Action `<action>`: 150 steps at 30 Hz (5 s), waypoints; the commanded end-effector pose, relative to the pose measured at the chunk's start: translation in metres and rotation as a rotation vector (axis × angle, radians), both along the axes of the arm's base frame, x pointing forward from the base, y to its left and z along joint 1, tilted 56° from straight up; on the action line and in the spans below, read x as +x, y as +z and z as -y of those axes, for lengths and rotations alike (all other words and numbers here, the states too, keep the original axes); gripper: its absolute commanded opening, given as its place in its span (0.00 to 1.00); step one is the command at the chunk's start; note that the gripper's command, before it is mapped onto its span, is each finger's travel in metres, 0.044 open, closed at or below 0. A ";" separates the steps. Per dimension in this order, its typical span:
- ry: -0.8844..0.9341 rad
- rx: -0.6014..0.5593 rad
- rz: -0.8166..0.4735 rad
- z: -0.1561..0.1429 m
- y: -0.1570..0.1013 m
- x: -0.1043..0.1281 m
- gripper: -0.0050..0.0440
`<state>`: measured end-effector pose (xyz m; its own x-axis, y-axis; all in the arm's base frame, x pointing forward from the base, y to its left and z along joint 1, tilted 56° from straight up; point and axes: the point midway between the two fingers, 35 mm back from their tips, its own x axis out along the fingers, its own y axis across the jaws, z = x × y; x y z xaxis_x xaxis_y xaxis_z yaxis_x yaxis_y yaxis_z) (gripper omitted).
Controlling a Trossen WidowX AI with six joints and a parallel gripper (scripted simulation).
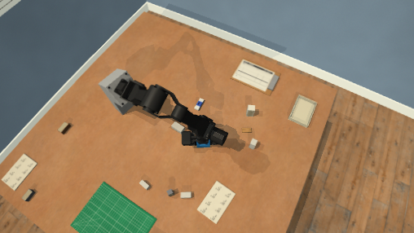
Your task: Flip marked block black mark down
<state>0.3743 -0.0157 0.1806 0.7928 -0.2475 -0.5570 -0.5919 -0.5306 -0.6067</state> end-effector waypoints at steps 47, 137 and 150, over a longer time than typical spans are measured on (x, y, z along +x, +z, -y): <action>0.384 0.377 -0.315 -0.016 0.008 -0.017 0.00; 0.634 0.605 -0.543 -0.020 -0.005 -0.008 0.00; 0.633 0.605 -0.542 -0.017 -0.011 0.000 0.00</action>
